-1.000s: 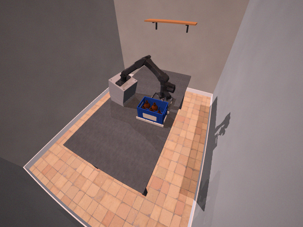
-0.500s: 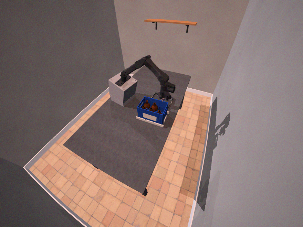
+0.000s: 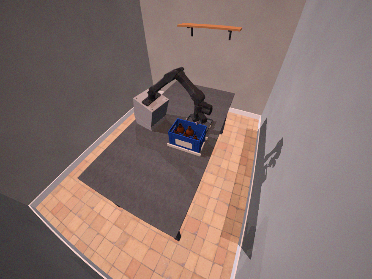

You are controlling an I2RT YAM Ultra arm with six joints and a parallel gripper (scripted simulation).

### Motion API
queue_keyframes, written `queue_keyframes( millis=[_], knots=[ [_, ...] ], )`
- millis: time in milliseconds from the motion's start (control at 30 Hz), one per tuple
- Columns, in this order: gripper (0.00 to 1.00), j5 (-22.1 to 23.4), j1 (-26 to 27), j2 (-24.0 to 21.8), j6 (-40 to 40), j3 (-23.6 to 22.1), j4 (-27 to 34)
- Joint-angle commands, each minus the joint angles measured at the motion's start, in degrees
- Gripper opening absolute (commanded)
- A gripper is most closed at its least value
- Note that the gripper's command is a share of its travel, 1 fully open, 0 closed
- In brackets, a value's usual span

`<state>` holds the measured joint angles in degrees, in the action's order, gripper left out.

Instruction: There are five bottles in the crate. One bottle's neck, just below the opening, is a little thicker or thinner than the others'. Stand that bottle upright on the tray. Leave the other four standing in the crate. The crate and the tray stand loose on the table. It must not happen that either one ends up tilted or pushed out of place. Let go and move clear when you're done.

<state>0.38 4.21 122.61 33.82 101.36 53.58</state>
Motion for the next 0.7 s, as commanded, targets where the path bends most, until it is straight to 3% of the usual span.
queue_keyframes(
  millis=[0, 100, 267, 500, 667],
  knots=[
    [0.00, 0.7, 4.6, -5.8, -3.8, -6.5, -3.1],
    [0.00, 1.0, 5.0, -6.7, -4.3, -7.6, -4.1],
    [0.00, 2.5, 11.8, -14.2, -10.7, -22.3, -9.4],
    [0.00, 4.6, 18.8, -22.9, -17.4, -37.7, -16.5],
    [0.00, 5.4, 20.2, -24.9, -18.9, -40.8, -18.3]
  ],
)
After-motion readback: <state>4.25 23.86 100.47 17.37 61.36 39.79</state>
